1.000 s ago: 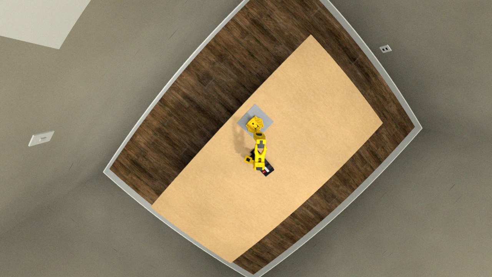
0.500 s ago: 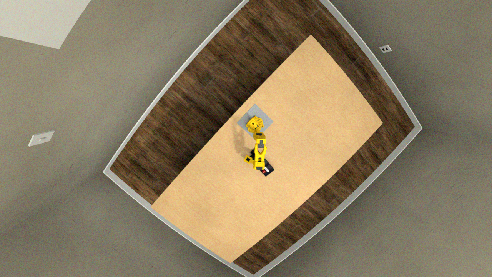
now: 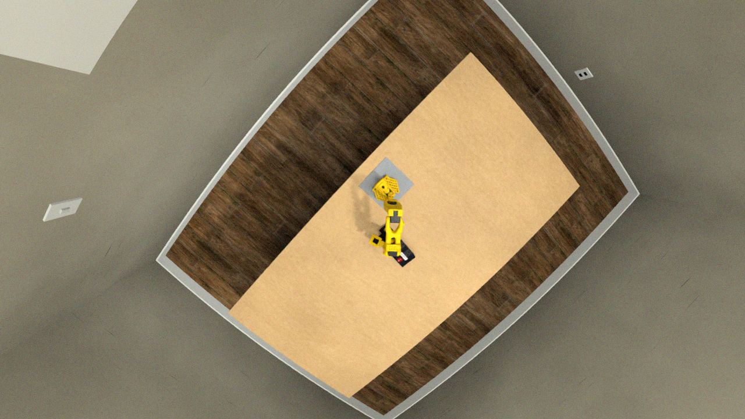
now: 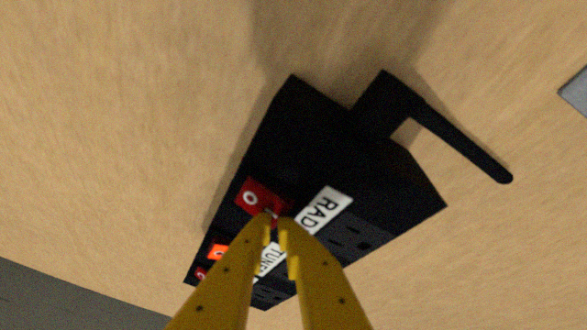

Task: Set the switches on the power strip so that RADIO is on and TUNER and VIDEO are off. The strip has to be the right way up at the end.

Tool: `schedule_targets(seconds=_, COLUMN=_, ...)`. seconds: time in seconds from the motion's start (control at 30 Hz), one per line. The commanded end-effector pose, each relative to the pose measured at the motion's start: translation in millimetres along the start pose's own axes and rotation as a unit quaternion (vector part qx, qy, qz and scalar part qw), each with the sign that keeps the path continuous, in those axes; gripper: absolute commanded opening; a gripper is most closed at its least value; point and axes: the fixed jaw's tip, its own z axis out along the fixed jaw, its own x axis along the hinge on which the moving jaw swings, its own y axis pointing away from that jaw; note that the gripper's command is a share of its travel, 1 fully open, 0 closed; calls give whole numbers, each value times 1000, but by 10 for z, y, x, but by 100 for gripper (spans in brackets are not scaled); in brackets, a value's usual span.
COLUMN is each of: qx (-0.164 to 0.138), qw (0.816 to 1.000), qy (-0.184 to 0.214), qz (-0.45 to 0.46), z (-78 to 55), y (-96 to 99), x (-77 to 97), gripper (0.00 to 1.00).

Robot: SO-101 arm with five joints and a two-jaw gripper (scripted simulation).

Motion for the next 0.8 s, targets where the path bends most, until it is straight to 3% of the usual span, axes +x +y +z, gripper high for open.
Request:
schedule_targets(seconds=0.0, qx=57, qw=998, qy=-21, qz=-10, z=234, y=-198, x=-47, gripper=0)
schedule_targets(seconds=0.77, qx=57, qw=998, qy=-21, qz=-11, z=278, y=-232, x=-59, gripper=0)
